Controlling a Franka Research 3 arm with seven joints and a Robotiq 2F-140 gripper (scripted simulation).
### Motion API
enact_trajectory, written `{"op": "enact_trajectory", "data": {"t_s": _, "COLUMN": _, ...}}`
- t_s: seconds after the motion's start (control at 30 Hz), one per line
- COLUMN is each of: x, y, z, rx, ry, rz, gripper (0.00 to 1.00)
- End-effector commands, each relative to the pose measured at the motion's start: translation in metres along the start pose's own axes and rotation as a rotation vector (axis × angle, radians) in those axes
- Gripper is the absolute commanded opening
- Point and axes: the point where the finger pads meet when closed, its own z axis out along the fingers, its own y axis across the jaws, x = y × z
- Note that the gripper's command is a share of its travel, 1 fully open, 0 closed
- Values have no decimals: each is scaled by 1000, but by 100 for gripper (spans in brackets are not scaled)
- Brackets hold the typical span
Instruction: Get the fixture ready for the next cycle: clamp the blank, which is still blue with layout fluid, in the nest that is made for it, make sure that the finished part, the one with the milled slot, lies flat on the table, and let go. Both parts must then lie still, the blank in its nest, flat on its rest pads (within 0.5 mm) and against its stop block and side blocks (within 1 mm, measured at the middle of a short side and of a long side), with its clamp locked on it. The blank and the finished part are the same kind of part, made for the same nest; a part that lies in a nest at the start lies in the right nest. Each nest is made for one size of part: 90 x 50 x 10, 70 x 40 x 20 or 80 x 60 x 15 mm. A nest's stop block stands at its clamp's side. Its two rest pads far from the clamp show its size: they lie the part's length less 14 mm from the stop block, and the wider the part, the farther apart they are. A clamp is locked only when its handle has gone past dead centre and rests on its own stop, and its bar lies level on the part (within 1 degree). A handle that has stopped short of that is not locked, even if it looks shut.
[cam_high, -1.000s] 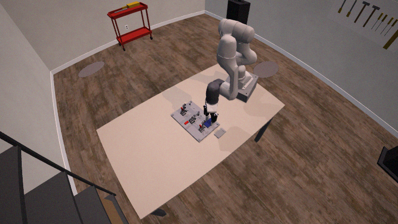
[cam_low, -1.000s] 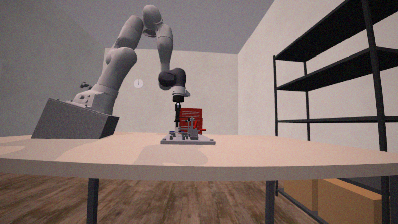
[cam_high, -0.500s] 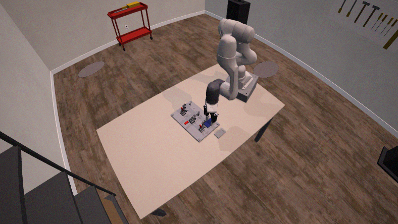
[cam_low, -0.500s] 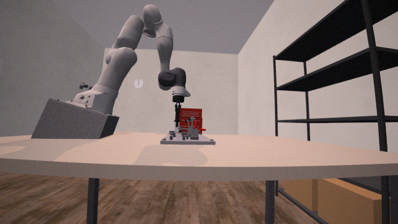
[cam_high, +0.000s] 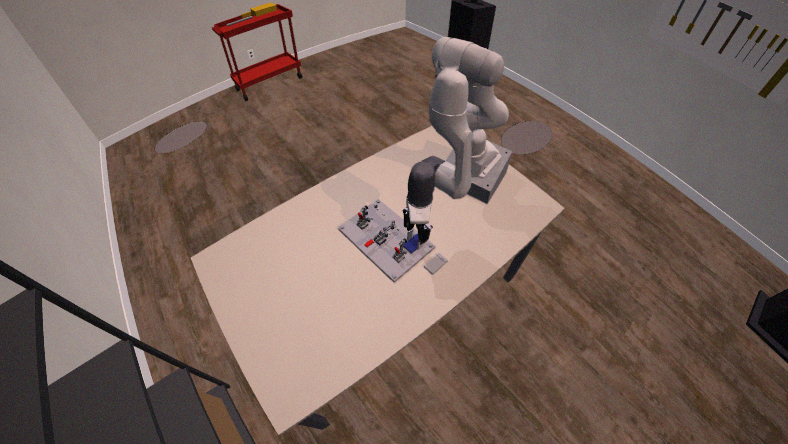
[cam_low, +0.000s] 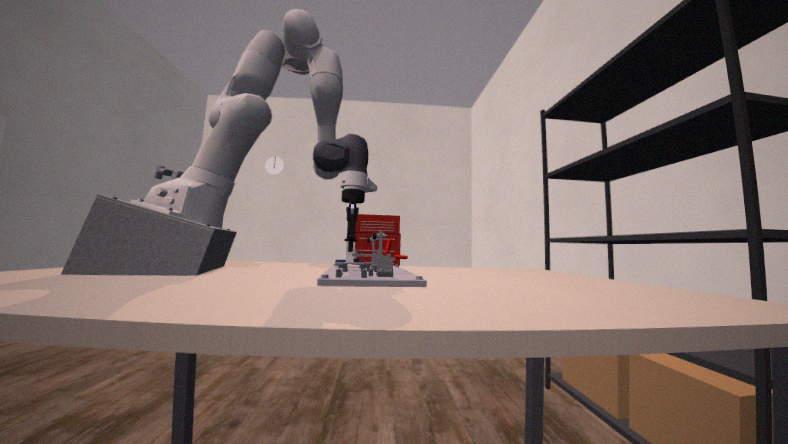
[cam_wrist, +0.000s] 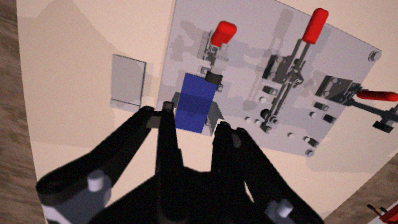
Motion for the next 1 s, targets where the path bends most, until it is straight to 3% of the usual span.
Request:
{"op": "enact_trajectory", "data": {"t_s": 0.0, "x": 0, "y": -2, "z": 0, "rx": 1, "ry": 2, "rz": -5, "gripper": 0}}
{"op": "enact_trajectory", "data": {"t_s": 0.97, "x": 2, "y": -1, "z": 5, "rx": 1, "ry": 2, "rz": -5, "gripper": 0}}
